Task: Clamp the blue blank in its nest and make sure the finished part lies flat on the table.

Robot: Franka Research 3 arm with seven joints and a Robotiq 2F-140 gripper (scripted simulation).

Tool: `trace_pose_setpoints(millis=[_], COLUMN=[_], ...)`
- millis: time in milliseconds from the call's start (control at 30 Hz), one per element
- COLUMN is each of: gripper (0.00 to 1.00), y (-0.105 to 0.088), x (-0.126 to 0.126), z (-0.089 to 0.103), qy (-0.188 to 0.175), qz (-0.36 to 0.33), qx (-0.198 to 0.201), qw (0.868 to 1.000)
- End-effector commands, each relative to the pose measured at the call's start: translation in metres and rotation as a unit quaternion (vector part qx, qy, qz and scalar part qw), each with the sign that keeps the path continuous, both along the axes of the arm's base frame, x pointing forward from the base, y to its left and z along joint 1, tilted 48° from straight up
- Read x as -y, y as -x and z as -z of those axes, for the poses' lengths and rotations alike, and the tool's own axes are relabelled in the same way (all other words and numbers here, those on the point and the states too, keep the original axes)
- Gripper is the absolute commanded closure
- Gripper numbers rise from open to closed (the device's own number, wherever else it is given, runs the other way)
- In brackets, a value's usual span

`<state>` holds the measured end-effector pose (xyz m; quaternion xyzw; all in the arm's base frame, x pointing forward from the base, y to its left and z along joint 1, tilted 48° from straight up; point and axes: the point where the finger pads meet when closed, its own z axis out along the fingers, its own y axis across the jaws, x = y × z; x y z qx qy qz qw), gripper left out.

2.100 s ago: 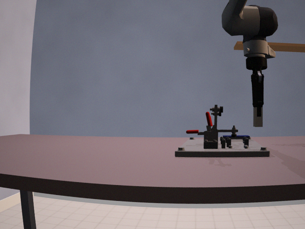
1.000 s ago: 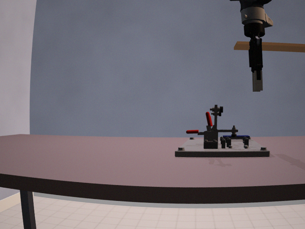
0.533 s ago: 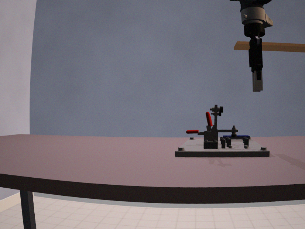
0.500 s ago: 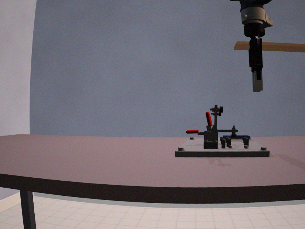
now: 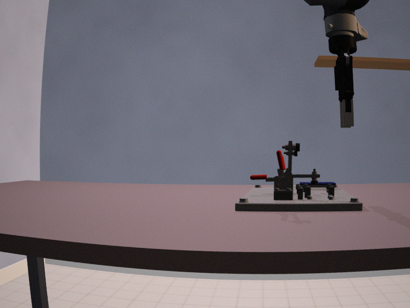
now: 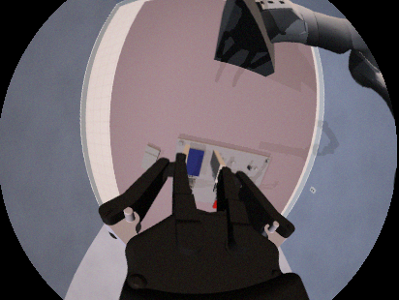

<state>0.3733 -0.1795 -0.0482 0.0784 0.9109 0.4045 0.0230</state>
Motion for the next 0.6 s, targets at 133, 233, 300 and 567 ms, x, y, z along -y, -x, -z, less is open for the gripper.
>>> trace_pose_setpoints(millis=[133,233,300,567], gripper=[0.72,0.72,0.72,0.72], y=[-0.005,-0.005,-0.006,-0.031], x=[-0.032,-0.035,-0.035,-0.03], z=[0.03,0.032,0.032,0.033], qy=[0.002,0.002,0.002,0.002], qz=[-0.002,-0.002,-0.002,-0.002], qx=[0.001,0.001,0.001,0.001], qw=[1.0,1.0,1.0,1.0])
